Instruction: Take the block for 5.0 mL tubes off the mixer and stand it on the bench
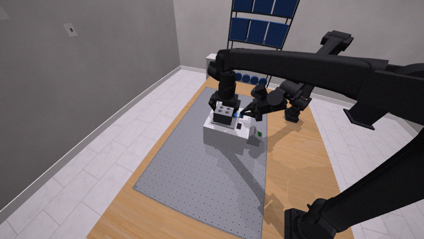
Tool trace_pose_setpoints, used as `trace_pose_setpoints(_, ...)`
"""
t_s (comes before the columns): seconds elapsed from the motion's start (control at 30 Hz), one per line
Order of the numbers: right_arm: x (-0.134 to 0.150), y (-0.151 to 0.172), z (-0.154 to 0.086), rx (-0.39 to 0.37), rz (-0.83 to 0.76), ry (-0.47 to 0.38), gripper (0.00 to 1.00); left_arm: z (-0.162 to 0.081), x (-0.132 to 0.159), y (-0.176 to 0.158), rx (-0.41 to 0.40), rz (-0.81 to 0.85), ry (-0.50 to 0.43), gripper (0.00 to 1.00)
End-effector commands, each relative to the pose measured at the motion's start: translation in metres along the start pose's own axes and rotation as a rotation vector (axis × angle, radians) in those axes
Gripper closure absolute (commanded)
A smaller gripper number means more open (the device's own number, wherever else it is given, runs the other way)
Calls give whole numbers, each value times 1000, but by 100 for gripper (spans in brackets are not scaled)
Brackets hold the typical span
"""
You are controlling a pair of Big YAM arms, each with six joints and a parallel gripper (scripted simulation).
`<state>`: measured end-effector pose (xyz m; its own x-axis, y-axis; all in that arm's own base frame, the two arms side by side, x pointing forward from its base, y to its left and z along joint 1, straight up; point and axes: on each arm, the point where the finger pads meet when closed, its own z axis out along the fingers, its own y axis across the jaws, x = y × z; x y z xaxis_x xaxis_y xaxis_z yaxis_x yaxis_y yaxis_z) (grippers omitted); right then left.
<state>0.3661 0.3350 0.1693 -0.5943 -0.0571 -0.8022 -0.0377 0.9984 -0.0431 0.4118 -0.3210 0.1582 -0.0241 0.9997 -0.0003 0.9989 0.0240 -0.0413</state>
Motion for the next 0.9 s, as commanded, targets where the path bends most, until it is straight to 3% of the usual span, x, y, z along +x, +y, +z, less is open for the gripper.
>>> trace_pose_setpoints(0.0, -42, 15, -18, -31, 42, -49, 100, -28, -8, 11, -43, 4, -33, 100)
trace_pose_setpoints(0.27, -64, 18, -32, -47, 52, -55, 100, -25, -10, -3, -38, 11, -31, 100)
trace_pose_setpoints(0.5, -58, 15, -29, -34, 34, -38, 100, -20, -8, -8, -26, 11, -30, 100)
trace_pose_setpoints(0.73, -69, 9, -39, -36, 55, -53, 100, -22, -8, -10, -21, 11, -27, 100)
trace_pose_setpoints(0.87, -56, 6, -43, -40, 65, -53, 100, -28, -10, -8, -25, 11, -31, 100)
